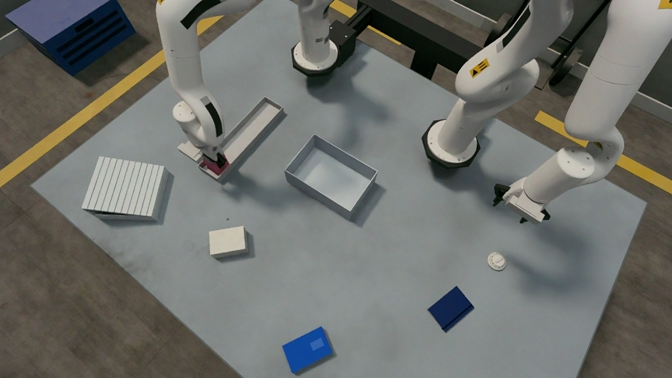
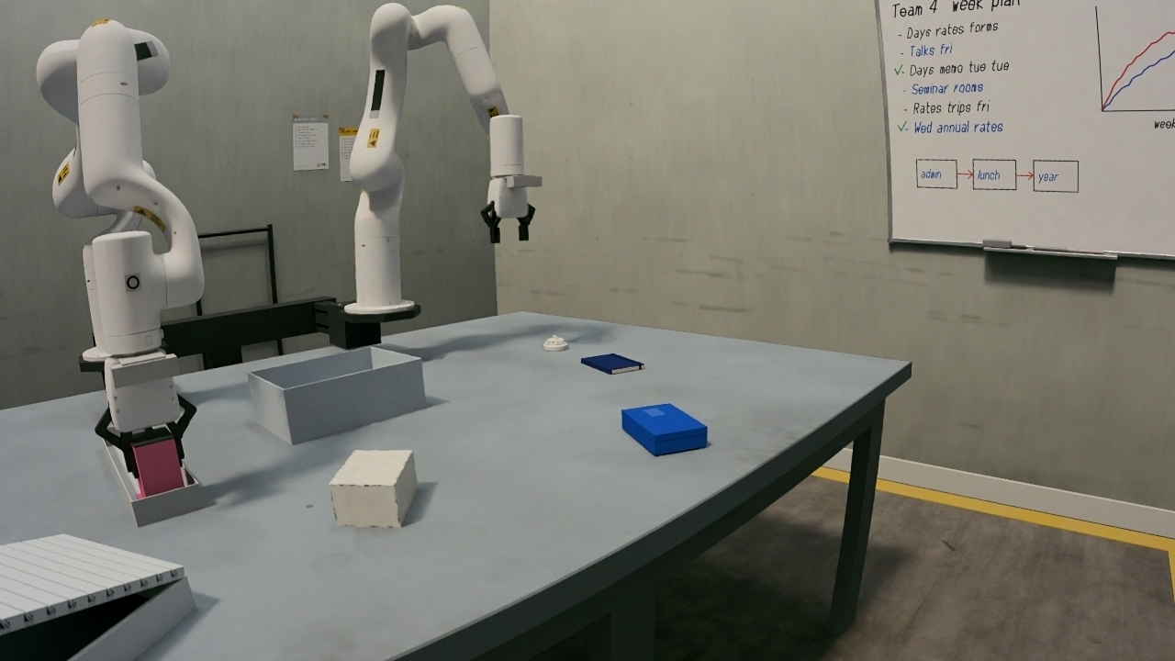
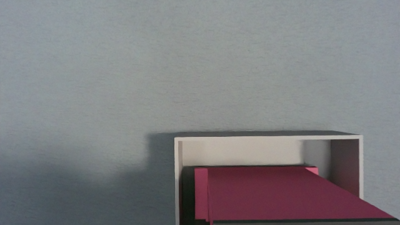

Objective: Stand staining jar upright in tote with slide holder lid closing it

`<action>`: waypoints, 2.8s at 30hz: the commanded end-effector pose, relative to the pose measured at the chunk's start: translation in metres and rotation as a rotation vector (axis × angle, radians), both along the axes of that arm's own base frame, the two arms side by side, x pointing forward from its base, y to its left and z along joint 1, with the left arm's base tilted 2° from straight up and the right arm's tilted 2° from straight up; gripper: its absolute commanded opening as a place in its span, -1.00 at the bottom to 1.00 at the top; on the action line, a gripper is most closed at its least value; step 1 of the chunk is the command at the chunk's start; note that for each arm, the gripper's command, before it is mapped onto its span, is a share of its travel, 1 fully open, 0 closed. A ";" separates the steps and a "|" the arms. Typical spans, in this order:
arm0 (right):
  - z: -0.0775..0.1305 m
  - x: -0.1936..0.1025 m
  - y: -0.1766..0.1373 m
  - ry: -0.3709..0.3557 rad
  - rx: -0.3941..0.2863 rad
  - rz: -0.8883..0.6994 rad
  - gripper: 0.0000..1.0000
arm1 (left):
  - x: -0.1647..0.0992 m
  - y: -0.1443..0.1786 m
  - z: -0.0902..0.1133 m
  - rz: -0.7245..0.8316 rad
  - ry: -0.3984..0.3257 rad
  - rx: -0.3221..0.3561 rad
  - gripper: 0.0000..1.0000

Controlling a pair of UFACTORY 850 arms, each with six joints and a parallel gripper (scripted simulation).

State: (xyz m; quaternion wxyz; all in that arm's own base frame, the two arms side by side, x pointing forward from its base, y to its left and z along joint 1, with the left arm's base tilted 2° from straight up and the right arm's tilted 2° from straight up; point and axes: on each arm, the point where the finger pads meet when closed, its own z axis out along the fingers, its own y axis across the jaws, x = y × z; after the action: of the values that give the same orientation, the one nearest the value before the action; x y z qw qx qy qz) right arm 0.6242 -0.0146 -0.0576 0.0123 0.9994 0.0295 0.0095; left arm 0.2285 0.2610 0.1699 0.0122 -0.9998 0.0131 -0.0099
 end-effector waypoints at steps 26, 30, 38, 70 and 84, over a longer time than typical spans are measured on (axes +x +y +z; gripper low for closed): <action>0.045 0.000 0.001 -0.003 0.000 0.000 -1.00 | 0.000 0.001 0.000 0.000 -0.001 0.001 1.00; 0.052 0.000 0.001 -0.003 0.000 0.000 -1.00 | 0.000 0.001 0.000 0.000 -0.001 0.001 1.00; 0.062 0.000 0.001 -0.003 0.000 0.000 -1.00 | 0.000 0.001 0.000 0.000 -0.001 0.001 1.00; 0.109 -0.001 0.003 -0.003 0.000 0.000 -1.00 | 0.000 0.001 0.000 0.000 -0.001 0.001 1.00; 0.120 -0.001 0.003 -0.003 0.000 0.000 -1.00 | 0.000 0.001 0.000 0.000 -0.001 0.001 1.00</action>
State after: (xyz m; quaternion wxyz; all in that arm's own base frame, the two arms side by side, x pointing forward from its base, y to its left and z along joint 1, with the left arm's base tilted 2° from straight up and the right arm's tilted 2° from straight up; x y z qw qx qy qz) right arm 0.6219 -0.0117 0.0604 0.0123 0.9994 0.0295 0.0097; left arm 0.2285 0.2610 0.1699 0.0122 -0.9998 0.0131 -0.0099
